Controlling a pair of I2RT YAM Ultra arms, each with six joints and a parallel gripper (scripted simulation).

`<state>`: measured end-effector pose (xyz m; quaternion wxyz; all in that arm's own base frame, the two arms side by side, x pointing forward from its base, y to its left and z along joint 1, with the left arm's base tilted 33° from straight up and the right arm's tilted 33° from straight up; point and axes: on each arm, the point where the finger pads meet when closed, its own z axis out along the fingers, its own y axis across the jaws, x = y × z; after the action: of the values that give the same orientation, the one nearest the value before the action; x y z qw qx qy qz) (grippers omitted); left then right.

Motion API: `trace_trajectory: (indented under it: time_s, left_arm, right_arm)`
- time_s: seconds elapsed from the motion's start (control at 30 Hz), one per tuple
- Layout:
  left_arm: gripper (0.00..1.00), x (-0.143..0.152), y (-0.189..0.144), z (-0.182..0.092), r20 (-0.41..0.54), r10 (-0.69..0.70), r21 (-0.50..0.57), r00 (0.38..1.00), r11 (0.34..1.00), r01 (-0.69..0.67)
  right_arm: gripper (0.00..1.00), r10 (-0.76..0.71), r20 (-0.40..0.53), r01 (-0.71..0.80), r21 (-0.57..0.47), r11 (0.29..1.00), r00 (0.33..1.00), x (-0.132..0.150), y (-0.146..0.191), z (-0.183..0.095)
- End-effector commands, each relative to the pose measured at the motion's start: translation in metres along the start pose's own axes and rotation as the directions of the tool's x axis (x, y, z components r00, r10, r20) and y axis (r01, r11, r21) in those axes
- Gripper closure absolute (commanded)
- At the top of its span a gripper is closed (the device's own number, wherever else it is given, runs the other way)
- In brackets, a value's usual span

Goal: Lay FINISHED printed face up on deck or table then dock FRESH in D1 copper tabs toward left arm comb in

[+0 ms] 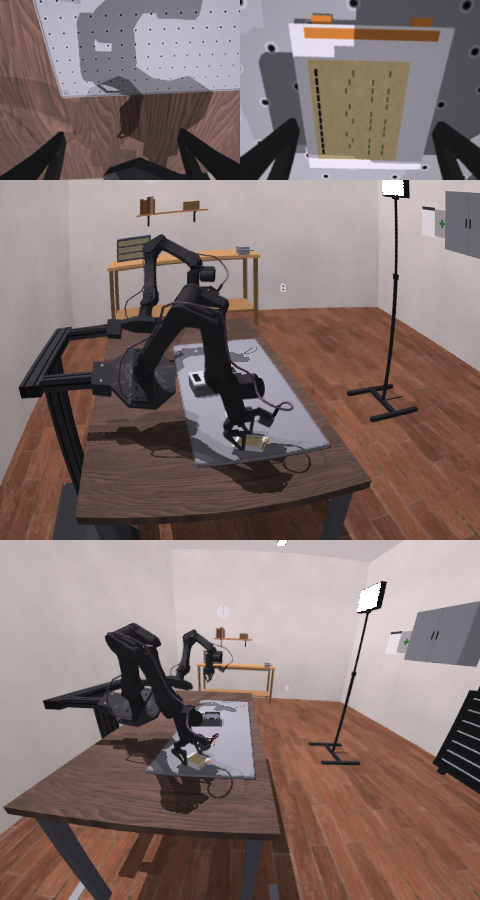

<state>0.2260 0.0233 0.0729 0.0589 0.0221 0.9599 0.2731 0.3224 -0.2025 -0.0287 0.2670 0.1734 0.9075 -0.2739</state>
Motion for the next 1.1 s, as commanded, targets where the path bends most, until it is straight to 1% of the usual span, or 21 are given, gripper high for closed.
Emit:
trace_trajectory:
  time_s: [0.0,1.07]
  left_arm:
    - [0.0,-0.006,0.0016,-0.0093,0.026,-0.026,0.02,0.999,0.999,0.025]
    - [0.0,-0.006,0.0016,-0.0093,0.026,-0.026,0.02,0.999,0.999,0.025]
  right_arm:
    - [0.02,0.004,0.014,-0.004,0.0,1.0,1.0,-0.0037,0.0,-0.0064]
    - [0.02,0.007,0.023,-0.007,0.0,1.0,1.0,-0.0064,-0.0002,-0.0131]
